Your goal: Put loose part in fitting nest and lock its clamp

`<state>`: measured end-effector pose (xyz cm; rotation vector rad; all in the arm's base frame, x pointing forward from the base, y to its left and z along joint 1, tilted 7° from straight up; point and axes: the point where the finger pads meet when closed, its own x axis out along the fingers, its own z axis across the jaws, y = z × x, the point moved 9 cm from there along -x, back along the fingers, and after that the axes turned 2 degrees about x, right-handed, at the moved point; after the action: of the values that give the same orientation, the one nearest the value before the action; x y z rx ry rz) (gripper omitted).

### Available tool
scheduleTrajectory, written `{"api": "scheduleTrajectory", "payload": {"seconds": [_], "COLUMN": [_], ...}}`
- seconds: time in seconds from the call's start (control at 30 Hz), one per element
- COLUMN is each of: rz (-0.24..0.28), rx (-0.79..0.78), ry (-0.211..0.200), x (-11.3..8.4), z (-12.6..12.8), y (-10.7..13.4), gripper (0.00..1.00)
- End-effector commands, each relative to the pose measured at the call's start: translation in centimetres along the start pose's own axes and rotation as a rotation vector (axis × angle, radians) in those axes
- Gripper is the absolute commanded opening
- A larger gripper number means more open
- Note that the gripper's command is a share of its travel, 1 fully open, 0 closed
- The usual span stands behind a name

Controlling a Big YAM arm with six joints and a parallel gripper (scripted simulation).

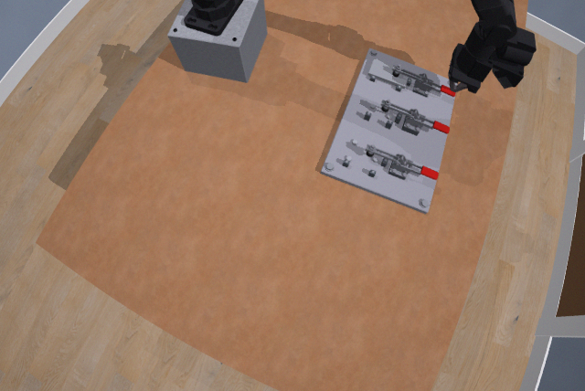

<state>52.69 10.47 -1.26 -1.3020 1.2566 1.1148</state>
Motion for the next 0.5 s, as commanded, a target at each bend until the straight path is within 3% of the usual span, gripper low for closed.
{"api": "scheduleTrajectory", "payload": {"seconds": [0.0, 0.4, 0.43, 0.47], "rz": [0.042, 0.050, 0.048, 0.012], "rx": [0.001, -0.001, -0.001, 0.003], "ry": [0.008, 0.010, 0.009, 0.001], "x": [2.2, 1.2, 0.9, -1.2], "z": [-0.6, -0.3, -0.1, -0.1], "y": [0.7, 0.7, 0.7, 0.0], "gripper": [0.00, 0.00, 0.00, 0.00]}}
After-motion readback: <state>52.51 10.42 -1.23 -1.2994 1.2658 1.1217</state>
